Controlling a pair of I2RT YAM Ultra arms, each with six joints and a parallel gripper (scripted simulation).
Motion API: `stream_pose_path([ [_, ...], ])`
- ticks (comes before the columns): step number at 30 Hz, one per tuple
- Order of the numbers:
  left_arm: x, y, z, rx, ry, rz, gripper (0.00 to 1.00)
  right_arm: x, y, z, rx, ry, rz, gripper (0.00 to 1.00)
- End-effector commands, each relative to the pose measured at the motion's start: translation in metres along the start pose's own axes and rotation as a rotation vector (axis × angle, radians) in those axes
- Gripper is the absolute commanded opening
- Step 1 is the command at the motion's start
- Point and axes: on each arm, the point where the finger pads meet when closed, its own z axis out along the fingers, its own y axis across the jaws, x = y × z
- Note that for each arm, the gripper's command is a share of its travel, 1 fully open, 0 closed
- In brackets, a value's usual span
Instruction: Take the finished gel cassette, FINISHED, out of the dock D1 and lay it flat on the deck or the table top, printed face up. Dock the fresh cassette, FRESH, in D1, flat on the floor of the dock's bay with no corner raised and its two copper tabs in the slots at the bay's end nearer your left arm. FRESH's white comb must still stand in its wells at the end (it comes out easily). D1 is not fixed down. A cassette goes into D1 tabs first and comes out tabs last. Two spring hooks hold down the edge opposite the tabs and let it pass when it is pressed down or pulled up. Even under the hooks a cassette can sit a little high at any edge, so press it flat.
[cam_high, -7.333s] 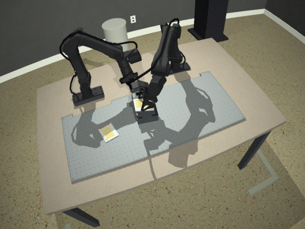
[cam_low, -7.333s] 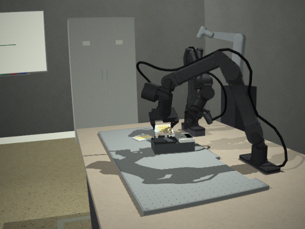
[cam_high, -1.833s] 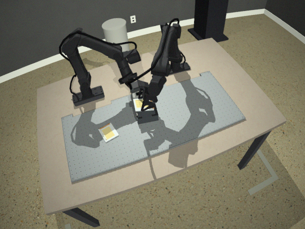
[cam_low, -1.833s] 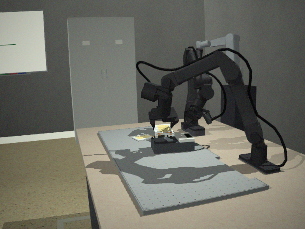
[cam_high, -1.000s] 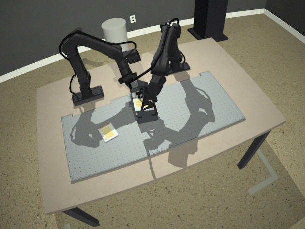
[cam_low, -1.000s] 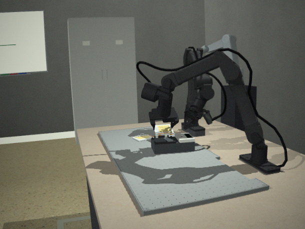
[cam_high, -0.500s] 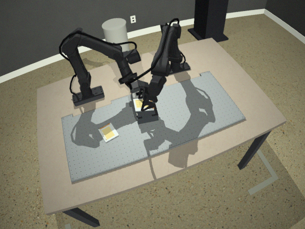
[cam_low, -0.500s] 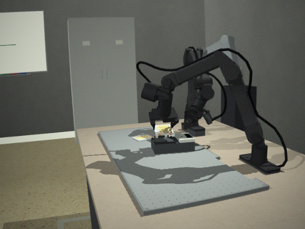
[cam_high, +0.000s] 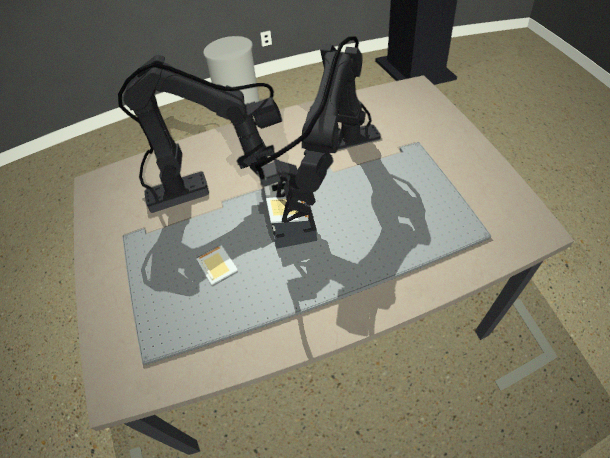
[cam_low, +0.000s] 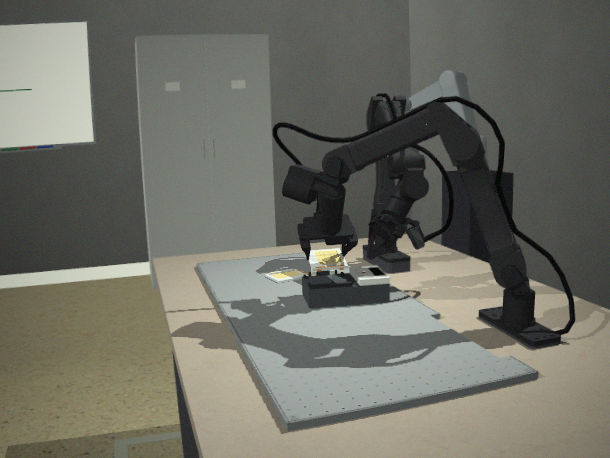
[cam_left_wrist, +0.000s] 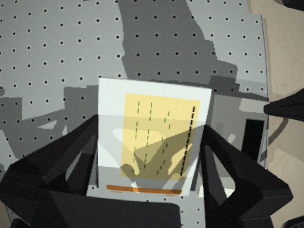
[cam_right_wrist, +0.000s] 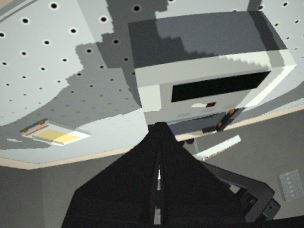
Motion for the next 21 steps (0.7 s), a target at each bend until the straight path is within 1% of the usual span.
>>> stream_pose_path([
  [1, -0.0126, 0.0043, -0.0090, -0.030, -0.039, 0.032, 0.00, 0.0078, -0.0093, -0.0005, 0.006, 0.016, 0.021, 0.00],
  [21, -0.0126, 0.0043, -0.0090, -0.030, -0.039, 0.032, 0.00, 0.0079, -0.0116, 0.0005, 0.005, 0.016, 0.022, 0.00],
])
